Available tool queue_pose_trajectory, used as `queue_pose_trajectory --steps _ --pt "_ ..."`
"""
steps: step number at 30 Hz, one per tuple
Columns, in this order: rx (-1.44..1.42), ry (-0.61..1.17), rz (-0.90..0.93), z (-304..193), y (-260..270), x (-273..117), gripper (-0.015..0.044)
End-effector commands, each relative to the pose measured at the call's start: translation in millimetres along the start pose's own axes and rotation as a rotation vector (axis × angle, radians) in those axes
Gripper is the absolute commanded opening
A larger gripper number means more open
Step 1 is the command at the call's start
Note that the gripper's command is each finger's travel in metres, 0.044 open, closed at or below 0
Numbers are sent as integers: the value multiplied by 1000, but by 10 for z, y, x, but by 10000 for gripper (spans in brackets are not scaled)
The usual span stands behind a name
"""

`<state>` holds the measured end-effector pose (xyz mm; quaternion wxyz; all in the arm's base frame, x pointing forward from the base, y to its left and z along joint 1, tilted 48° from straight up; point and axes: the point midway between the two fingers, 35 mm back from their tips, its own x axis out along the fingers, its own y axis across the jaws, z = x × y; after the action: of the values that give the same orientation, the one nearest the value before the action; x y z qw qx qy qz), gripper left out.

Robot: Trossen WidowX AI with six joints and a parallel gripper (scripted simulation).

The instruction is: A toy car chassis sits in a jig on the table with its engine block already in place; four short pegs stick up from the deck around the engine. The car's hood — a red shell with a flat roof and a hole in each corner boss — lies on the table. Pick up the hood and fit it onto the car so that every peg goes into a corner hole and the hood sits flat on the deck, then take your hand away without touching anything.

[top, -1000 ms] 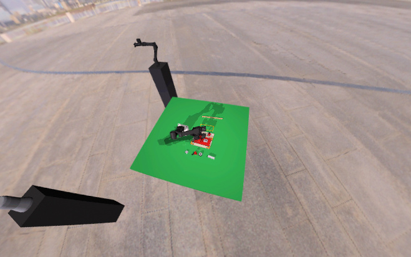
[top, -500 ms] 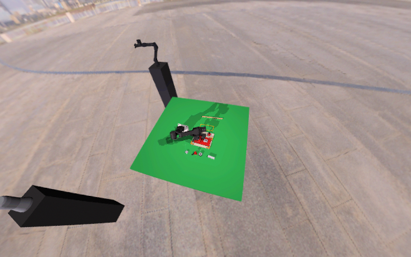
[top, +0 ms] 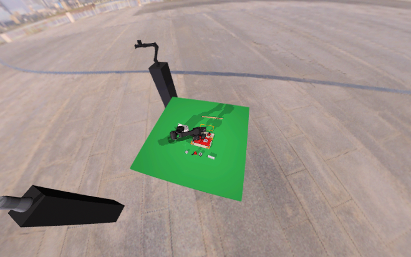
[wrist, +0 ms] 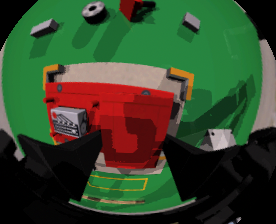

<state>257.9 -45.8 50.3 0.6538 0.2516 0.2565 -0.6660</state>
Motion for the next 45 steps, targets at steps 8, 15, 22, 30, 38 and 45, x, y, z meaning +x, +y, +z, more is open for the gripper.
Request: queue_pose_trajectory --steps 8,15,22,30,38,45 --pt "0 0 0 0 1 -20 163" --pt "0 0 0 -1 1 -105 0" --pt "0 1 0 -3 1 -248 0" --pt "0 2 0 -5 1 -437 0" --pt "-1 2 -1 -7 1 -606 0" --pt "-1 2 -1 -8 1 -703 0"
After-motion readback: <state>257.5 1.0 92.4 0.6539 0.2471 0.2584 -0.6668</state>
